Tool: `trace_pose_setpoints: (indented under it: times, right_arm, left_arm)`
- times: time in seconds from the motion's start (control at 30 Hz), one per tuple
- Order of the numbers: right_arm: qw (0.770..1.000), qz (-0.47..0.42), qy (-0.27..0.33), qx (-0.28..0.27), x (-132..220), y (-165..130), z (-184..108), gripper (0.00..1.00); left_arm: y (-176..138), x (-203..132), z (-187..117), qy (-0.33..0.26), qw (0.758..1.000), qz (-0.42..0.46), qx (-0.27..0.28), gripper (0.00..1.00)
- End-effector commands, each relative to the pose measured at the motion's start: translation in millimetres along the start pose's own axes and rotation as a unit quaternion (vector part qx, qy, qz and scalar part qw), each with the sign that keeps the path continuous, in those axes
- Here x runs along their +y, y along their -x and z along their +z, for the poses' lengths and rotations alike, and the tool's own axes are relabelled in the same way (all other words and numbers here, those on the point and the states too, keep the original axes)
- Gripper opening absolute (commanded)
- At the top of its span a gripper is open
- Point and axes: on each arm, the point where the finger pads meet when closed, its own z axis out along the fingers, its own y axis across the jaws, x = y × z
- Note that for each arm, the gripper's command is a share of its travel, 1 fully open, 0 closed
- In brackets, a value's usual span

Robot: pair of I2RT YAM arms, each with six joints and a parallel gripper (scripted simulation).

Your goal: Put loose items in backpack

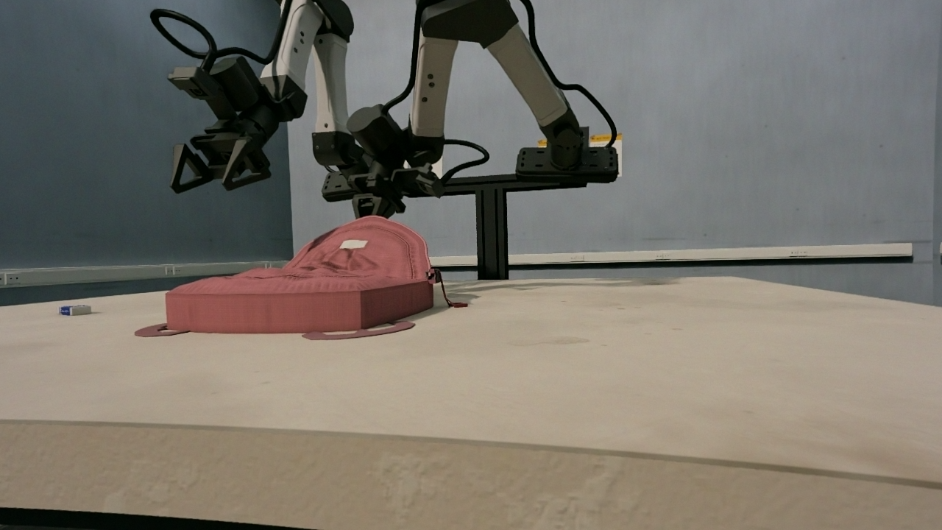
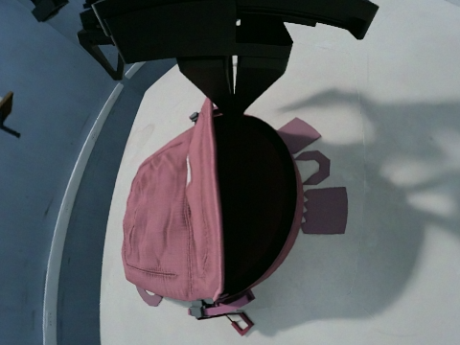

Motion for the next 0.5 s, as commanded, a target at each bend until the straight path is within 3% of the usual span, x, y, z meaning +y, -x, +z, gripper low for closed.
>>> trace_pose_setpoints:
  times: [0.0, 0.47]
  right_arm:
    - [1.0, 0.001, -0.001, -0.012, -2, 8, -2, 0.9]
    - [1.0, 0.001, -0.001, -0.012, -2, 8, -2, 0.9]
  left_arm:
    - [-5, -22, -10, -0.007, 1.0, -0.018, 0.004, 0.0]
    - [8, -57, -8, -0.004, 1.0, -0.02, -0.008, 0.0]
